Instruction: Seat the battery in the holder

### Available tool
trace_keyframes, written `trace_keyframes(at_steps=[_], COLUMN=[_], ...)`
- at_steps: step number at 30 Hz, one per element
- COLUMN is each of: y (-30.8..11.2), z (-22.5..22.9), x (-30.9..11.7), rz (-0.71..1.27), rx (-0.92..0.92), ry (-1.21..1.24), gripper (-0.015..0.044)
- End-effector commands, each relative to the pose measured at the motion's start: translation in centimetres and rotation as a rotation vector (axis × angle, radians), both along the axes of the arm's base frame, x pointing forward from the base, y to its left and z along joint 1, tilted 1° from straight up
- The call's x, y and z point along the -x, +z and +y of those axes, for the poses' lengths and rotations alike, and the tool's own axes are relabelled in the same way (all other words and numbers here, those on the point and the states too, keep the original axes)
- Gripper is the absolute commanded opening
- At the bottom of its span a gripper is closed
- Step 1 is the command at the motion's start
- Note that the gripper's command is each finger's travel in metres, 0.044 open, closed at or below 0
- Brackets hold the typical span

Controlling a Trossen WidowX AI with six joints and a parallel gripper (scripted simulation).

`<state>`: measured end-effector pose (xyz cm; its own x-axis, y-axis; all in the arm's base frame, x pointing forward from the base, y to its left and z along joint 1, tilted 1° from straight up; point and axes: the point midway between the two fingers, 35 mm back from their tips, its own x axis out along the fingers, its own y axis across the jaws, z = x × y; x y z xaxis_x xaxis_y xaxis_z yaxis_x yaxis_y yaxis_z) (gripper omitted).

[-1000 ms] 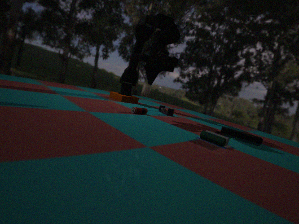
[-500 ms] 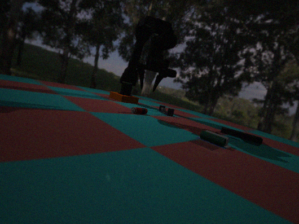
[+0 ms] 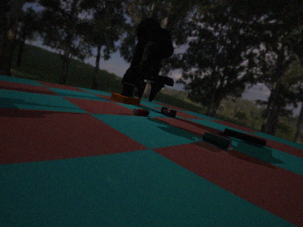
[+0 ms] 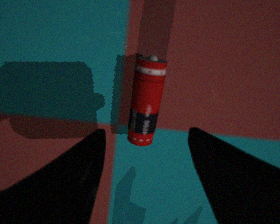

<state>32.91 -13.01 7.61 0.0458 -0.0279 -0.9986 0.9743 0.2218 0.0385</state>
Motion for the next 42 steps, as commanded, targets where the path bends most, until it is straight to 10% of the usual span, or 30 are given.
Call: trace_keyframes(at_steps=[1, 42], y=[-0.7, -5.8], z=[-0.1, -0.3], x=[0.2, 0.0], rz=[0.0, 0.0], rx=[-0.008, -0.008], ry=[-0.131, -0.131], gripper=[0.0238, 0.0212])
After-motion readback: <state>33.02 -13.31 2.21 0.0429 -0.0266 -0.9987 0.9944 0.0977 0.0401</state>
